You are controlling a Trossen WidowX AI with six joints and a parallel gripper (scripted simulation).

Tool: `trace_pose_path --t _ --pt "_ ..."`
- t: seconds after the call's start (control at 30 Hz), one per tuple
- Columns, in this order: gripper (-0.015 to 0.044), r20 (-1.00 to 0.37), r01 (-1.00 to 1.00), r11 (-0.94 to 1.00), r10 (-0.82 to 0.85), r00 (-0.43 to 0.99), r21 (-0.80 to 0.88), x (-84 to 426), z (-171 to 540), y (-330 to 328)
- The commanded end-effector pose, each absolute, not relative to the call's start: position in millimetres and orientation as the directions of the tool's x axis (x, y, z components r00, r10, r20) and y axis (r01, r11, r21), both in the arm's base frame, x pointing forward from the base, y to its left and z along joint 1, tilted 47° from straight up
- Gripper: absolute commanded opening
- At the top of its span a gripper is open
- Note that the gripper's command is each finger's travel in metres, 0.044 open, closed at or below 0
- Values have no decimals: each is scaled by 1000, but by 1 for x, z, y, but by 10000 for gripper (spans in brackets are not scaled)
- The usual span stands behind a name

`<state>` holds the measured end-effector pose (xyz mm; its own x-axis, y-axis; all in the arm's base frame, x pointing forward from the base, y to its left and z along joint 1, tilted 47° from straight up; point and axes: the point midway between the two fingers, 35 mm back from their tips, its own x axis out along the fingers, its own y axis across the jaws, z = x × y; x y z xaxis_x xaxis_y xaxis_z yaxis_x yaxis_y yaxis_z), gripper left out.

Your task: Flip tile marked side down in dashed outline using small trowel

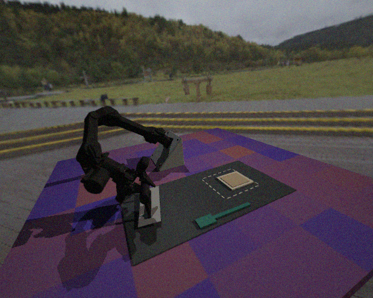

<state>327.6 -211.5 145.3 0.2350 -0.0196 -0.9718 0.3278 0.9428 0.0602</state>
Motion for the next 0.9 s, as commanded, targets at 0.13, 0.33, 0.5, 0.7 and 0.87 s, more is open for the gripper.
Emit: trace_pose_path --t 0.13,0.33,0.5,0.7,0.87 --pt "0 -971 316 946 -8 240 70 329 136 -218" --pt "53 -971 316 946 -9 240 70 329 134 -221" --pt "184 -971 316 946 -9 240 70 329 134 -221" --pt "300 -971 316 946 -9 240 70 329 134 -221" --pt "300 -971 316 946 -9 240 70 329 134 -221"
